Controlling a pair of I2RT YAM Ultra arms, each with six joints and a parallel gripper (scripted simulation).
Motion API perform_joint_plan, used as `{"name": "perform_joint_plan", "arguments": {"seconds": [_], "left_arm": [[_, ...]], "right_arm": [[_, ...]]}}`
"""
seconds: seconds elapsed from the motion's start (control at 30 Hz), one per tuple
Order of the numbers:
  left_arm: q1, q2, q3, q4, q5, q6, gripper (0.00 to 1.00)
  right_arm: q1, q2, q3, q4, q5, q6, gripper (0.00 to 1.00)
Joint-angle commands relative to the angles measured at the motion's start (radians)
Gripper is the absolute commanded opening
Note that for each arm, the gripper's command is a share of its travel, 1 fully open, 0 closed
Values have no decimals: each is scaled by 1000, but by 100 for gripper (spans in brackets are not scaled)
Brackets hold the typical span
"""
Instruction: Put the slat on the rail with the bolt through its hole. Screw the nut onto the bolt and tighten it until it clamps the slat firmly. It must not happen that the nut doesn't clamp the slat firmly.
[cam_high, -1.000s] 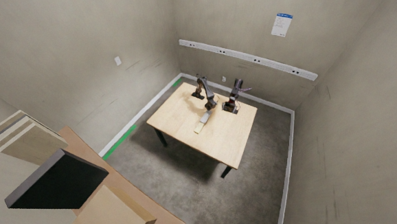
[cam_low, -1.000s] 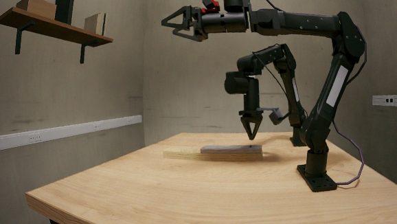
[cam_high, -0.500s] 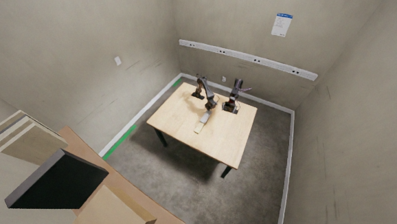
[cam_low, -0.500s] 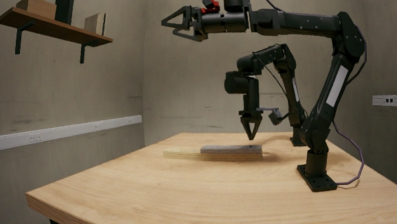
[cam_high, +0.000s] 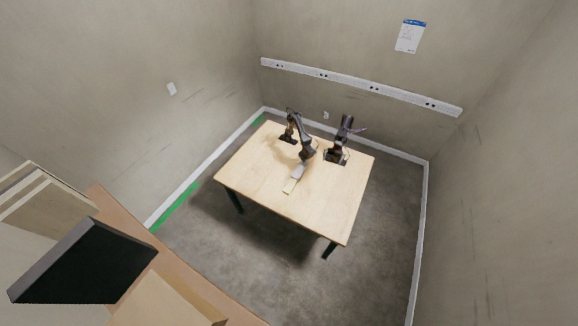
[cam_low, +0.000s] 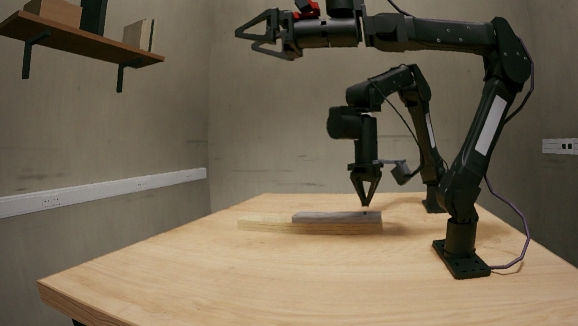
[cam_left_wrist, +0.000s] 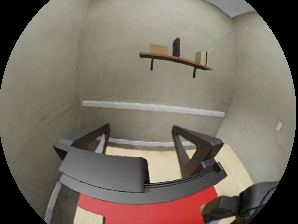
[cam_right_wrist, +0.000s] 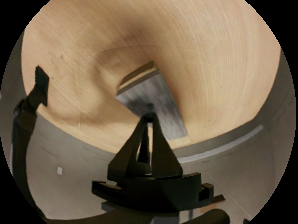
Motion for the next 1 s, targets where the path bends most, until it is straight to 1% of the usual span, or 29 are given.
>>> {"name": "perform_joint_plan", "arguments": {"seconds": [0.0, 0.97], "left_arm": [[3, -17, -4, 5, 9, 2, 100], [3, -17, -4, 5, 9, 2, 100]], "right_arm": [[10, -6, -13, 22, -7, 6, 12], [10, 7, -63, 85, -7, 6, 12]]}}
